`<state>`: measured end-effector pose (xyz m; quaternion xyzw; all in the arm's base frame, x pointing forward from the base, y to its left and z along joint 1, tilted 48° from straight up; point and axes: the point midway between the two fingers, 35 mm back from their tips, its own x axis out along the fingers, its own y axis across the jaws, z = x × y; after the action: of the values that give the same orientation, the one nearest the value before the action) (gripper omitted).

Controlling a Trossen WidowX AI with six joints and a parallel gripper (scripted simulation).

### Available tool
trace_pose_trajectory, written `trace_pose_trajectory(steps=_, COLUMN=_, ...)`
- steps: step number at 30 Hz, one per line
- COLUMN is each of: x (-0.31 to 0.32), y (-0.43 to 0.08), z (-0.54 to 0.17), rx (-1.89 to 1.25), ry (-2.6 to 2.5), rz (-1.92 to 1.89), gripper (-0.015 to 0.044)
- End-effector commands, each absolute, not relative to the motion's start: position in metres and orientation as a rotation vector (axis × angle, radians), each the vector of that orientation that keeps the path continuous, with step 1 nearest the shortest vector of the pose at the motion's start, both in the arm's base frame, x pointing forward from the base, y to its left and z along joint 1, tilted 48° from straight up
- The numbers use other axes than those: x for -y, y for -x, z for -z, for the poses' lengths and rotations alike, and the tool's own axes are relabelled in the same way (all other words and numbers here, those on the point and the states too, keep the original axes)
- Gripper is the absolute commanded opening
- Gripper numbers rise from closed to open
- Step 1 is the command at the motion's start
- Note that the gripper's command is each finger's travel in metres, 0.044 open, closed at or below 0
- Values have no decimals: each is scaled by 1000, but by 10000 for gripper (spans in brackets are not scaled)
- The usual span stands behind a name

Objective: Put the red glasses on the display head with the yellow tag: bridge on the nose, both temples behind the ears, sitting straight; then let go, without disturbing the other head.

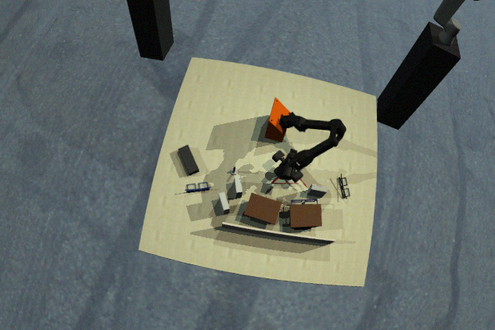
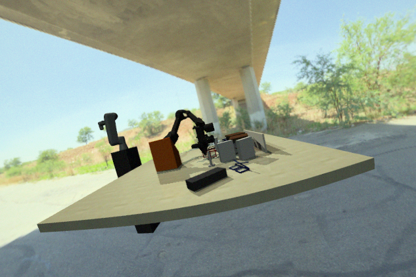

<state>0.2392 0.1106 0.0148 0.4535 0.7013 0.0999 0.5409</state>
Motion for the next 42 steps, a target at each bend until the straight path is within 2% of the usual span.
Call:
trace_pose_trajectory(steps=1, x=-111, y=-239, z=-15, rx=-1667, ry=-1077, rz=-238, gripper=0)
trace_pose_trajectory(steps=7, x=-104, y=-241, z=-19, rx=-1666, ry=-1074, rz=-235, gripper=0)
trace_pose_trajectory(steps=25, x=-32, y=-245, z=-77, rx=-1665, ry=-1078, rz=-237, gripper=0)
trace_pose_trajectory(steps=42, x=8, y=-273, z=-50, rx=-1629, ry=-990, rz=-300, gripper=0)
